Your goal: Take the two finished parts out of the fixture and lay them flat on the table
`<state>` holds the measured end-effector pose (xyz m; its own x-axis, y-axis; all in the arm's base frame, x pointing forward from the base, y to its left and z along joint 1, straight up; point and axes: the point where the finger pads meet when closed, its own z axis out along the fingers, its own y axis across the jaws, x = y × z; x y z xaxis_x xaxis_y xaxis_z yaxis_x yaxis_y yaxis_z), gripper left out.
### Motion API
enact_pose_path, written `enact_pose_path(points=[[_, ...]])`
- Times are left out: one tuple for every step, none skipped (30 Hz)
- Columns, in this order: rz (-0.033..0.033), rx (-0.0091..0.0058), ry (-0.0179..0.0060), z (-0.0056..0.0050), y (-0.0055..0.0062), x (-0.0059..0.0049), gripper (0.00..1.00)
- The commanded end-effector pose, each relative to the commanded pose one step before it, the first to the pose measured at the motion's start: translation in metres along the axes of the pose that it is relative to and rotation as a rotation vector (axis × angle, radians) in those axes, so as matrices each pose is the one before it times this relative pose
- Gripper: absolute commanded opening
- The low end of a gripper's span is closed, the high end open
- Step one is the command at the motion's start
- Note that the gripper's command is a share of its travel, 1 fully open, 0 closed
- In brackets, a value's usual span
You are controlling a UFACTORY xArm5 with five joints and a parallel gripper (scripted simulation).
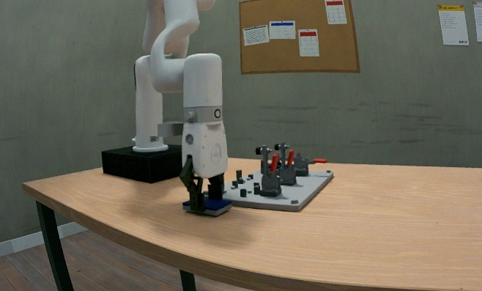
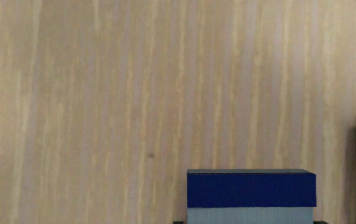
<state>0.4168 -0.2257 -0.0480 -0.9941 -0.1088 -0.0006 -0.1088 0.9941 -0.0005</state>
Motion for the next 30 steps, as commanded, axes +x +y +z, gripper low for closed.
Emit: enact_pose_path(points=[[-0.00001, 0.00232, -0.00338, 0.0001, -0.00095, -0.00137, 0.0], [0.0, 0.0, 0.0, 0.00037, 0.0, 0.0, 0.0], [0.0, 0.0, 0.0, 0.00036, 0.0, 0.0, 0.0], [0.0, 0.0, 0.0, 0.0, 0.0, 0.0, 0.0], [0.0, 0.0, 0.0, 0.0, 0.0, 0.0, 0.0], [0.0, 0.0, 0.0, 0.00035, 0.0, 0.0, 0.0], [0.0, 0.0, 0.0, 0.00033, 0.0, 0.0, 0.0], [0.0, 0.0, 0.0, 0.00031, 0.0, 0.0, 0.0], [0.0, 0.0, 0.0, 0.00029, 0.0, 0.0, 0.0], [0.0, 0.0, 0.0, 0.00026, 0.0, 0.0, 0.0], [0.0, 0.0, 0.0, 0.00023, 0.0, 0.0, 0.0], [0.0, 0.0, 0.0, 0.0002, 0.0, 0.0, 0.0], [0.0, 0.0, 0.0, 0.00017, 0.0, 0.0, 0.0], [0.0, 0.0, 0.0, 0.00013, 0.0, 0.0, 0.0], [0.0, 0.0, 0.0, 0.0001, 0.0, 0.0, 0.0], [0.0, 0.0, 0.0, 0.00007, 0.0, 0.0, 0.0], [0.0, 0.0, 0.0, 0.00005, 0.0, 0.0, 0.0], [0.0, 0.0, 0.0, 0.00003, 0.0, 0.0, 0.0], [0.0, 0.0, 0.0, 0.00001, 0.0, 0.0, 0.0], [0.0, 0.0, 0.0, 0.0, 0.0, 0.0, 0.0], [0.0, 0.0, 0.0, 0.0, 0.0, 0.0, 0.0], [0.0, 0.0, 0.0, 0.0, 0.0, 0.0, 0.0], [0.0, 0.0, 0.0, 0.0, 0.0, 0.0, 0.0], [0.0, 0.0, 0.0, 0.0, 0.0, 0.0, 0.0], [0.0, 0.0, 0.0, 0.0, 0.0, 0.0, 0.0], [0.0, 0.0, 0.0, 0.0, 0.0, 0.0, 0.0], [0.0, 0.0, 0.0, 0.0, 0.0, 0.0, 0.0], [0.0, 0.0, 0.0, 0.0, 0.0, 0.0, 0.0], [0.0, 0.0, 0.0, 0.0, 0.0, 0.0, 0.0], [0.0, 0.0, 0.0, 0.0, 0.0, 0.0, 0.0]])
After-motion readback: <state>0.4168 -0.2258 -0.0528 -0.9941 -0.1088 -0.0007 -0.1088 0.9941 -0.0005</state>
